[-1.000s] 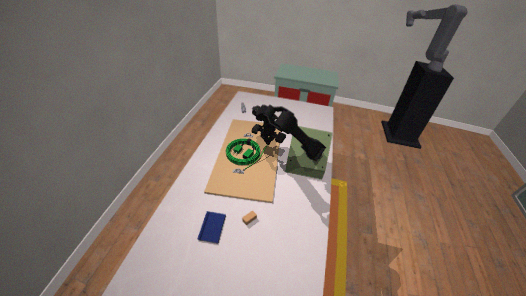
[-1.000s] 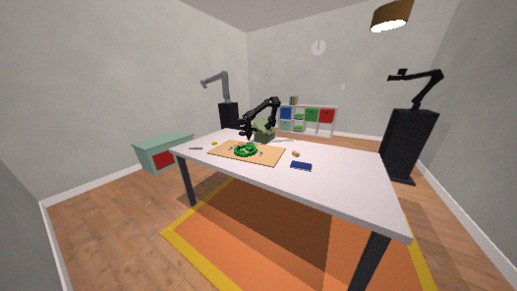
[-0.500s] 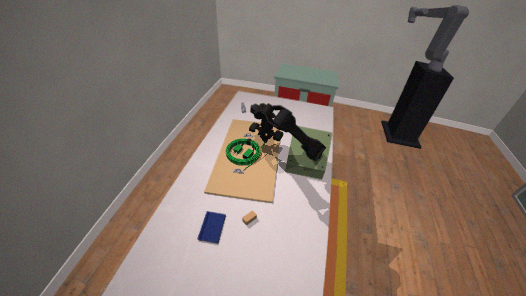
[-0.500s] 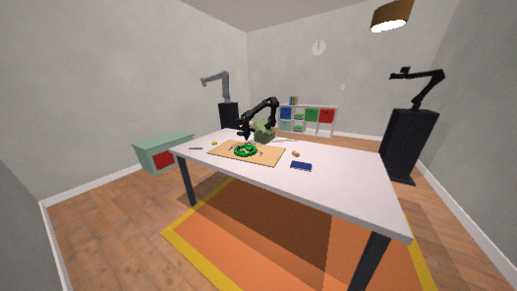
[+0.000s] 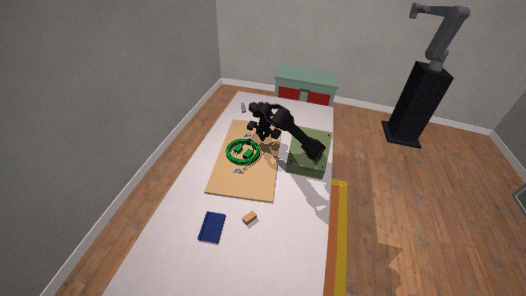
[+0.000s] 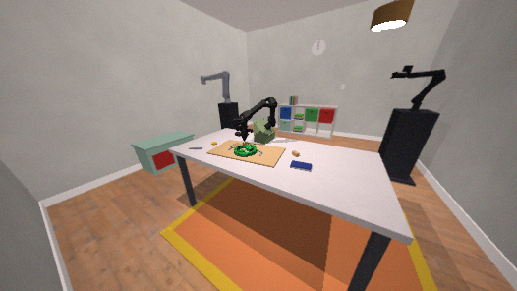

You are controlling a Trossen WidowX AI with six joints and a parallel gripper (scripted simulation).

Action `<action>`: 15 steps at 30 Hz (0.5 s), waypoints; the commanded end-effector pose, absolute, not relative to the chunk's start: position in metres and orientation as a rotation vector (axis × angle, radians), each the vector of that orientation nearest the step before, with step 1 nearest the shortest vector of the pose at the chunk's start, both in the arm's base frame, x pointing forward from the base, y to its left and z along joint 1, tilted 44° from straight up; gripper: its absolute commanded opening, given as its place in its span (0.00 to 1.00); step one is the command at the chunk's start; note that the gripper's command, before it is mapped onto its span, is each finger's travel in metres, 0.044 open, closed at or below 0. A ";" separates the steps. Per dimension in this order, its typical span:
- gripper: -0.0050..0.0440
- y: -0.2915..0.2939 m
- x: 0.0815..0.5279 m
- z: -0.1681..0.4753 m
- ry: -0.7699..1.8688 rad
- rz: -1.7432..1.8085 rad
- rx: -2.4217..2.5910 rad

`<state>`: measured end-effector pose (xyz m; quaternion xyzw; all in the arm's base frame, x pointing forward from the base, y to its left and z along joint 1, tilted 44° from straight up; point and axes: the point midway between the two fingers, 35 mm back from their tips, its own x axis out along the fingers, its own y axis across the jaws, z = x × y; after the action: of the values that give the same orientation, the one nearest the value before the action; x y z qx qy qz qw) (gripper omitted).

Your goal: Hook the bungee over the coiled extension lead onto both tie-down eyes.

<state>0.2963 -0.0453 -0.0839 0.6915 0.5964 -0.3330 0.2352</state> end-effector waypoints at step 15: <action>0.00 -0.062 0.323 -0.092 1.577 -0.818 1.891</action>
<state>0.3138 -0.0538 -0.0920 0.6974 0.5935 -0.3098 0.2559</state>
